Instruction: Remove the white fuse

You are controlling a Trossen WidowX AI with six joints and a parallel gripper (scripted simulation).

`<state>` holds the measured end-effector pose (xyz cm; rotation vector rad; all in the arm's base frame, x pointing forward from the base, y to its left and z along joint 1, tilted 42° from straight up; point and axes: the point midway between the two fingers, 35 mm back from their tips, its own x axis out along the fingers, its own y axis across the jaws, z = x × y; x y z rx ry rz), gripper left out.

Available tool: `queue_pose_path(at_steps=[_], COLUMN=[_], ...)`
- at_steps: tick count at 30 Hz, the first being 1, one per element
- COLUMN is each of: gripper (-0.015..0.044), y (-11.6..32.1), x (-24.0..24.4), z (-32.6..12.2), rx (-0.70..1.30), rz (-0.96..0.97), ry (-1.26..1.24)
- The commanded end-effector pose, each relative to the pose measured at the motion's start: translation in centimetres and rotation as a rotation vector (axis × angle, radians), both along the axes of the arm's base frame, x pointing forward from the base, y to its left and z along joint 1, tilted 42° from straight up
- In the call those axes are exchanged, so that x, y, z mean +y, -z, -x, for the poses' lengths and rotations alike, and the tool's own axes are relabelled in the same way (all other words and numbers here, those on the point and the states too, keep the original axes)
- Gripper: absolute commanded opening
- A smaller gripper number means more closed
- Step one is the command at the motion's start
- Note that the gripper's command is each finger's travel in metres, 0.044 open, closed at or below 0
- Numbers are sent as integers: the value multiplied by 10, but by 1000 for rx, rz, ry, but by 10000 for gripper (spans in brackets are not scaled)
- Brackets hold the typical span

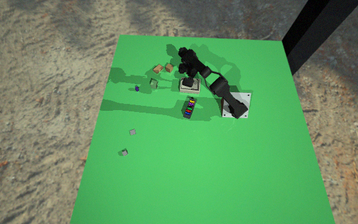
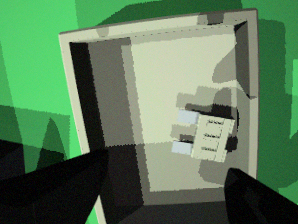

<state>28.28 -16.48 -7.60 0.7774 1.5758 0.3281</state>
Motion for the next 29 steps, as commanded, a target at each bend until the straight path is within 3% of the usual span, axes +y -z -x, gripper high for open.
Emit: queue_pose_path(at_steps=[1,5,29], gripper=[330,330,330], y=[-6,-28,-27], x=[-5,-23,-22], z=[0,1,0], rx=[0,1,0], rz=[0,-2,-5], ry=[0,5,11])
